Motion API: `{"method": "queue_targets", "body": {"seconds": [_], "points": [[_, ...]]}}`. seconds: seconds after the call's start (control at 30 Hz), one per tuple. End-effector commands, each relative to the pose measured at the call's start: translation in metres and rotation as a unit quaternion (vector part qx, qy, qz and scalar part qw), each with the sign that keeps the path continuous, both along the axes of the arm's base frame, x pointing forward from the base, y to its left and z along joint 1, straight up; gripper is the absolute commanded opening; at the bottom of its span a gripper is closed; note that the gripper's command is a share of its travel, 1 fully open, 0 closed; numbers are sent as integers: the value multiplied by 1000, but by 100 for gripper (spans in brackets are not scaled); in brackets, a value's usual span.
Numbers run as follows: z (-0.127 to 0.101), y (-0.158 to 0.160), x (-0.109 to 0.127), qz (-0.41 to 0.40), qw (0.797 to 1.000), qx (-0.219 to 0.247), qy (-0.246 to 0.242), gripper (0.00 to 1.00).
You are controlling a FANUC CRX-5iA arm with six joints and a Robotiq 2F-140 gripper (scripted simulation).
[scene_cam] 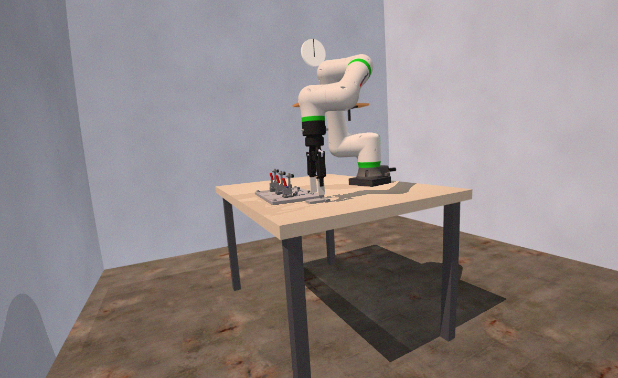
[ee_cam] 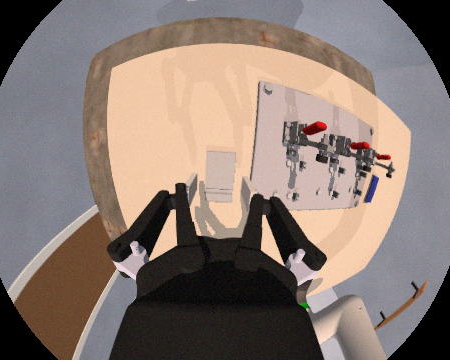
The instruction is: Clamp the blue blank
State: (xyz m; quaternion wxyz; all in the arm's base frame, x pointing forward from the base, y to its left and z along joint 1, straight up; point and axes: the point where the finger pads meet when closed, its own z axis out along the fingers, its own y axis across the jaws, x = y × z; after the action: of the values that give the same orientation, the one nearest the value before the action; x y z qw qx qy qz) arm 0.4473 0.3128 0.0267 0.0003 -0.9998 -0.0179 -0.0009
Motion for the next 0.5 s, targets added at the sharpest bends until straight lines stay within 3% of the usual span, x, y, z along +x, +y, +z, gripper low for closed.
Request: {"method": "queue_targets", "body": {"seconds": [0.0, 0.17, 0.47], "points": [[20, 0, 0, 0, 1000, 0, 0, 47], [53, 0, 0, 0, 1000, 0, 0, 47], [73, 0, 0, 0, 1000, 0, 0, 47]]}}
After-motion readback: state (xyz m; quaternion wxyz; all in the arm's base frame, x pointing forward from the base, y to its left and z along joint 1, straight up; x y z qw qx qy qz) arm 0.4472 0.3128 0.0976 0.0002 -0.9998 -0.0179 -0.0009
